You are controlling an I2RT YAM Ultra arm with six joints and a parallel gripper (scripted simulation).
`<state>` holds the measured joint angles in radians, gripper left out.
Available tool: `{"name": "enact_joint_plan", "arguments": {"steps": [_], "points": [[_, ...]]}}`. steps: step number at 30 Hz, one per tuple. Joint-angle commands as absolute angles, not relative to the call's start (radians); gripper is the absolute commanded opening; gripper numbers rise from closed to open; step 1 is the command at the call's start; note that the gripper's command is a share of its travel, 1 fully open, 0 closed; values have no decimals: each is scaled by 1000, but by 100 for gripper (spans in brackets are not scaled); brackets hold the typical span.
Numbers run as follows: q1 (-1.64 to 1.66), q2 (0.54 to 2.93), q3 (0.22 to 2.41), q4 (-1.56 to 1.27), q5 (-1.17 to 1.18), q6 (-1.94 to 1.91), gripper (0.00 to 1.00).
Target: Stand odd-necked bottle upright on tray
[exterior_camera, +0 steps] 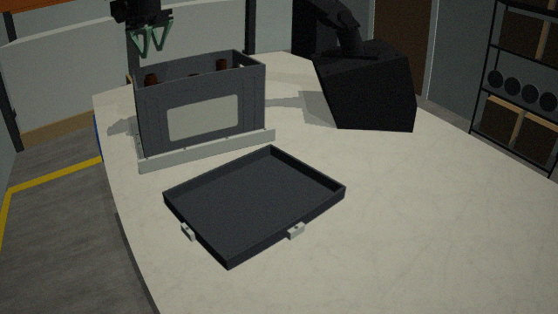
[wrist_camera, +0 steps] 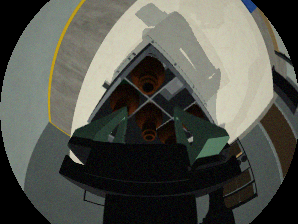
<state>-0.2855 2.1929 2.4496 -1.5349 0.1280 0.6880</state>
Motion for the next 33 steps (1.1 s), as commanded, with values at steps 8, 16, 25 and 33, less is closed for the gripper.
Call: {"name": "enact_joint_plan", "arguments": {"steps": [8,16,25,33], "points": [[-279,2144,2486,-1535,141,692,61],[-279,2144,2486,-1535,141,692,61],[-279,2144,2486,-1535,141,692,61],[-280,2143,2483,-1519,141,692,61]]}}
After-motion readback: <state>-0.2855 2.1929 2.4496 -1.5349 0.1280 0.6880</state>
